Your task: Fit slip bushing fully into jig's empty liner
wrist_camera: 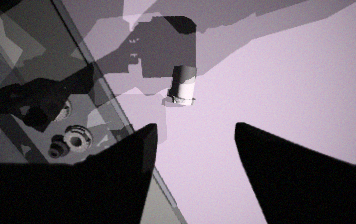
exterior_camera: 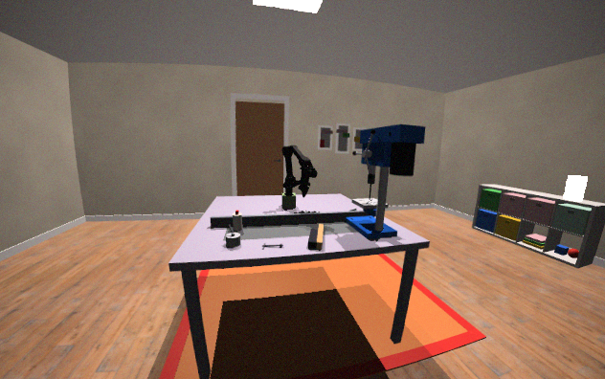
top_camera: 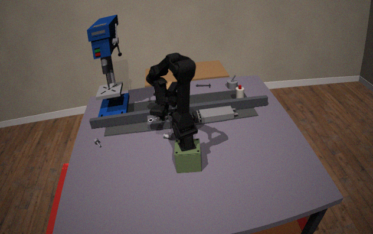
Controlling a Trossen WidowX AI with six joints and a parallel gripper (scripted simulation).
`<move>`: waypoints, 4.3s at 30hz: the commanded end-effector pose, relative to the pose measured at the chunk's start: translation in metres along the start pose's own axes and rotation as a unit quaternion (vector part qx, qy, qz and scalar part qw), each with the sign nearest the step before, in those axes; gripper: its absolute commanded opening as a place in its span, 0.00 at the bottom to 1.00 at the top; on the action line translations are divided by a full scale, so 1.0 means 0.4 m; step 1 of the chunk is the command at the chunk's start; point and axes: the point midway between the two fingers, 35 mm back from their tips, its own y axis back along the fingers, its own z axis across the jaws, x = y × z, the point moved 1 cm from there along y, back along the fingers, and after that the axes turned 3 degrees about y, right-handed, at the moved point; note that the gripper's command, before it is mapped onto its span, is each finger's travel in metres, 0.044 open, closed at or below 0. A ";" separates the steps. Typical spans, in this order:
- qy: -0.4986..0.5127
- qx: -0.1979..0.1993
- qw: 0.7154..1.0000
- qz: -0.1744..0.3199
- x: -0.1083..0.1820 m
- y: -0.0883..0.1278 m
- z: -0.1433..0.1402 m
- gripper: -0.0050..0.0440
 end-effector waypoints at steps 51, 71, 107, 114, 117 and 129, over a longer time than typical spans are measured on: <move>0.912 0.198 0.358 -0.030 0.052 -0.053 0.020 0.58; 0.967 0.242 0.070 0.030 0.062 -0.069 0.022 0.58; 0.966 0.248 0.071 0.033 0.056 -0.289 0.017 0.58; 0.966 0.248 0.071 0.033 0.056 -0.310 0.016 0.58; 0.966 0.247 0.071 0.032 0.059 -0.309 0.018 0.47; 0.968 0.240 0.073 0.028 0.066 -0.301 0.022 0.41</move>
